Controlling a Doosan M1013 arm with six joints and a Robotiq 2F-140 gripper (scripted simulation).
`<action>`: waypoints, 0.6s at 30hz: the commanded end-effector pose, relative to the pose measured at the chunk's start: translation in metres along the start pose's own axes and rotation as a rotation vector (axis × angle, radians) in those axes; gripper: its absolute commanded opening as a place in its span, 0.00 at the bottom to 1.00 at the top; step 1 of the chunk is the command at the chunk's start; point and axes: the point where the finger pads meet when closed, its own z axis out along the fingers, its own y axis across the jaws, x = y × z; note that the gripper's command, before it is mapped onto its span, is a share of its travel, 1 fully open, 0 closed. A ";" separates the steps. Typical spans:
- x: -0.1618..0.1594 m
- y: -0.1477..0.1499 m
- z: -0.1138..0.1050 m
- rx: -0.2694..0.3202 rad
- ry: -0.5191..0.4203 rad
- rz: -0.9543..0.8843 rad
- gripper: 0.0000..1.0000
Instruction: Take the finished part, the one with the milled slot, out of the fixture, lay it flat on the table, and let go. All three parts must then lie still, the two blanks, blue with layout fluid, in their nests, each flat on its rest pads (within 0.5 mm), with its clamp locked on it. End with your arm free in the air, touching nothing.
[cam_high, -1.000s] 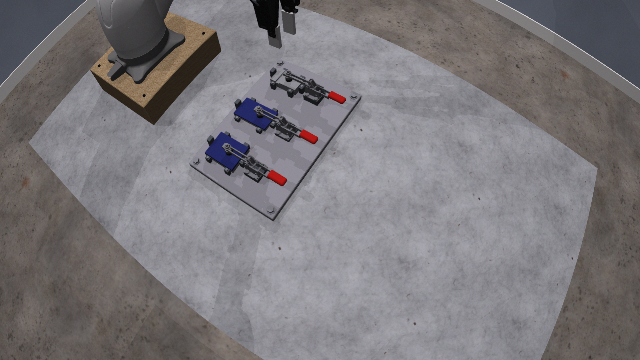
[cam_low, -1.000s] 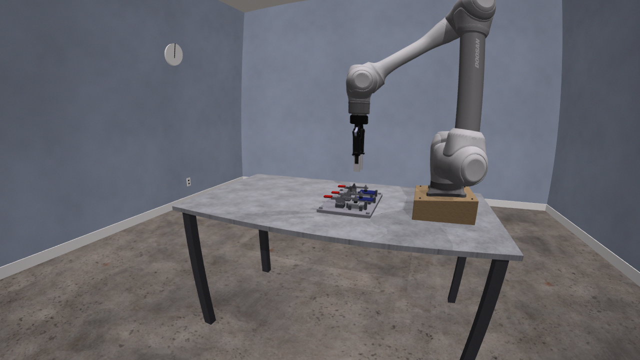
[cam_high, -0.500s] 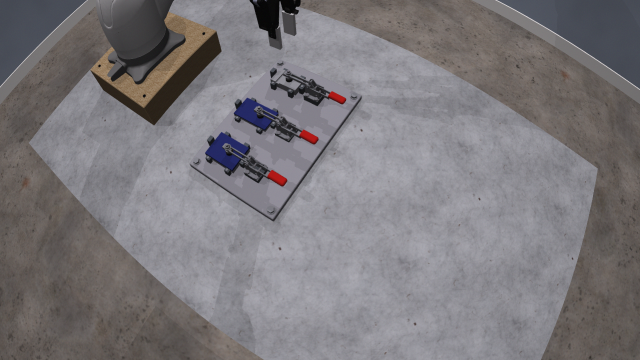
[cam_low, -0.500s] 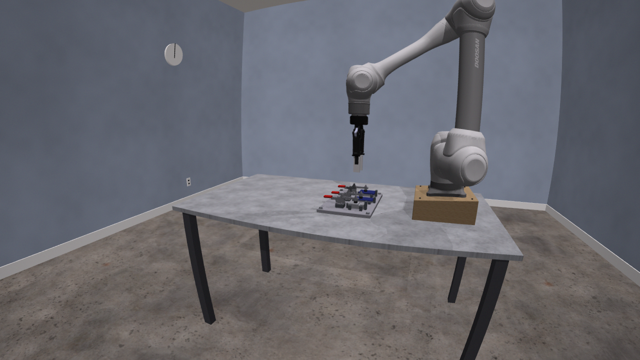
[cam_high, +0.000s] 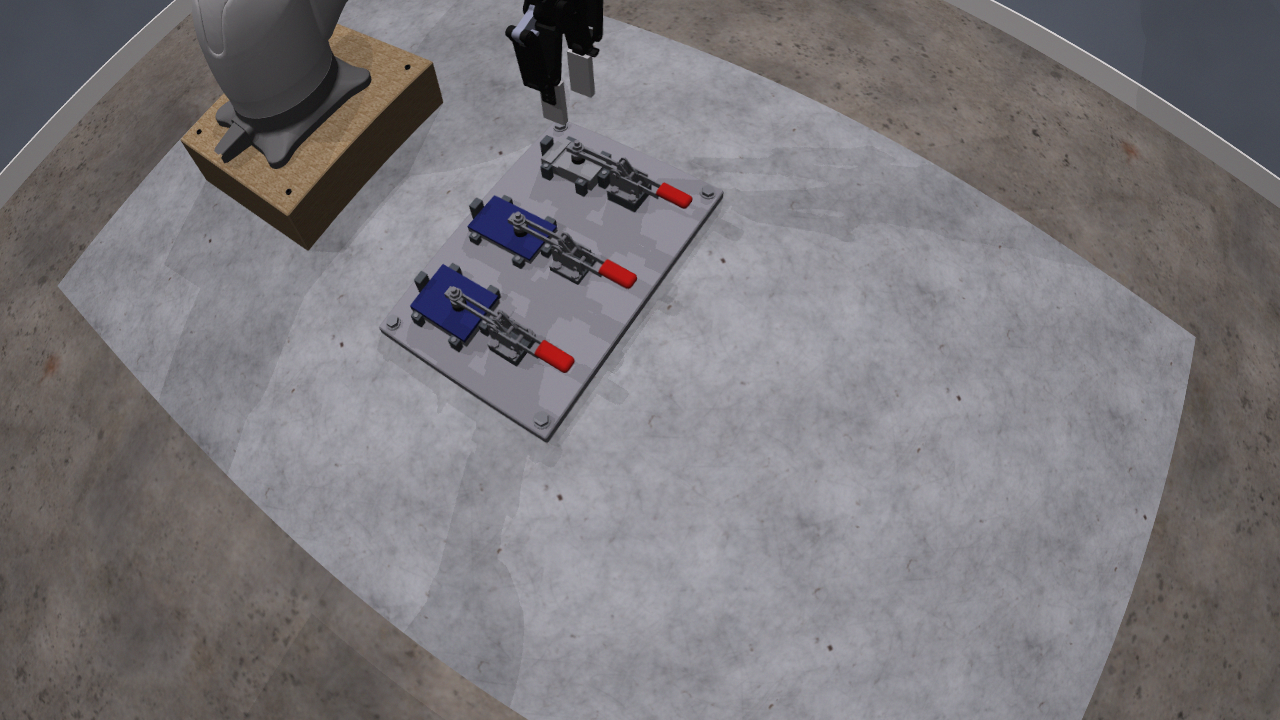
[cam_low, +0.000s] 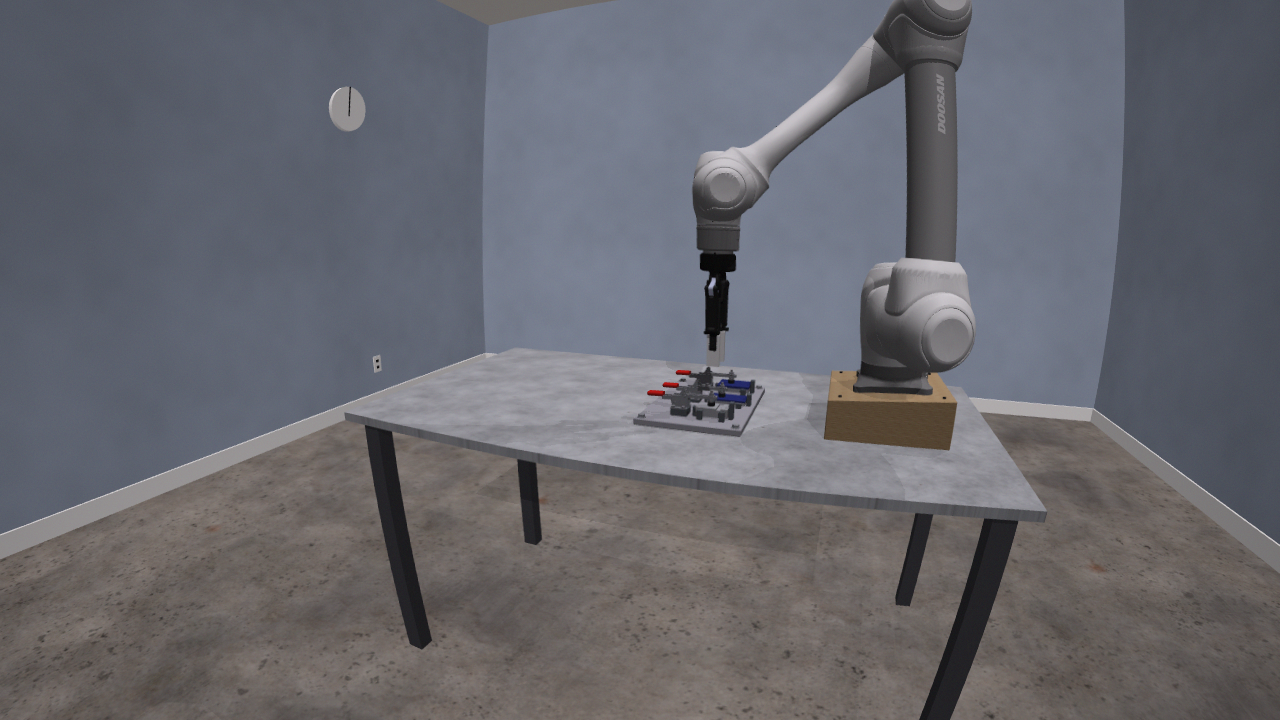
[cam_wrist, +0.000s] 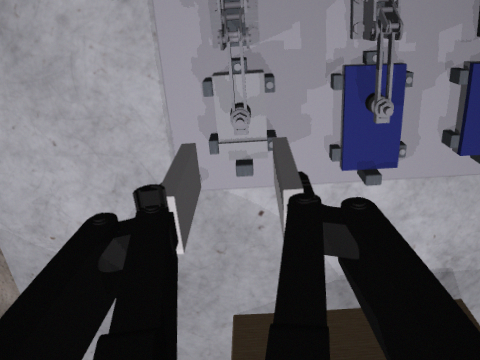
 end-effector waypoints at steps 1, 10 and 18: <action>0.001 0.002 0.012 -0.005 0.001 -0.004 0.28; 0.001 0.002 0.014 -0.005 0.001 -0.004 0.28; 0.022 0.003 0.014 -0.005 0.001 -0.004 0.28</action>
